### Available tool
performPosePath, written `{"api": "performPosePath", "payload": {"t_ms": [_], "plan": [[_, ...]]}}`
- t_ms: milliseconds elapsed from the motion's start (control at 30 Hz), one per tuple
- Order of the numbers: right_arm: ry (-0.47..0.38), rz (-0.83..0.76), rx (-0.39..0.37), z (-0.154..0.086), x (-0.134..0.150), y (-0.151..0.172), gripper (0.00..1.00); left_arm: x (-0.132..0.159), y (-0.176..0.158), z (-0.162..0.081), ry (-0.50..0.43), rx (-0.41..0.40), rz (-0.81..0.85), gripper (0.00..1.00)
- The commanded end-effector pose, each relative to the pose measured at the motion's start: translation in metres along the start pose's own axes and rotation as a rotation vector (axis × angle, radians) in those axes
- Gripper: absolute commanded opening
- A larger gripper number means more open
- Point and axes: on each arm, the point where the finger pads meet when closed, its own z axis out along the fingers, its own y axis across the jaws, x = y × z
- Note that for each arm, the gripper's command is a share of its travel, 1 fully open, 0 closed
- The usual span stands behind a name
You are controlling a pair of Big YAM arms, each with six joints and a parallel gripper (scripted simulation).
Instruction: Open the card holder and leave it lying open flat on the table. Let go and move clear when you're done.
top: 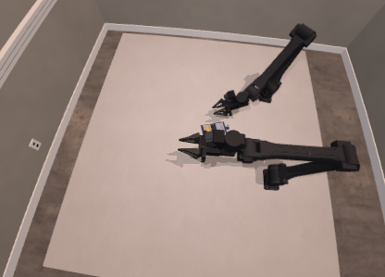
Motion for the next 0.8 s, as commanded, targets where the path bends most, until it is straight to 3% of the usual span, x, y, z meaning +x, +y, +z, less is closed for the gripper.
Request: {"api": "performPosePath", "payload": {"t_ms": [0, 200, 267, 400, 433, 767], "plan": [[-0.069, 0.022, 0.026, 0.024, -0.074, -0.013, 0.43, -0.001, -0.005, -0.002, 0.001, 0.008, -0.008, 0.36], [-0.151, 0.060, 0.071, 0.032, -0.149, -0.071, 0.43, -0.001, -0.005, -0.002, 0.001, 0.008, -0.008, 0.36], [-0.151, 0.060, 0.071, 0.032, -0.149, -0.071, 0.43, -0.001, -0.005, -0.002, 0.001, 0.008, -0.008, 0.36], [-0.177, 0.068, 0.109, 0.040, -0.187, -0.113, 0.43, -0.001, -0.005, -0.002, 0.001, 0.008, -0.008, 0.36], [-0.218, 0.076, 0.118, 0.029, -0.206, -0.124, 0.43, -0.001, -0.005, -0.002, 0.001, 0.008, -0.008, 0.36], [-0.334, 0.055, 0.220, -0.001, -0.283, -0.225, 0.43, -0.001, -0.005, -0.002, 0.001, 0.008, -0.008, 0.36]]}}
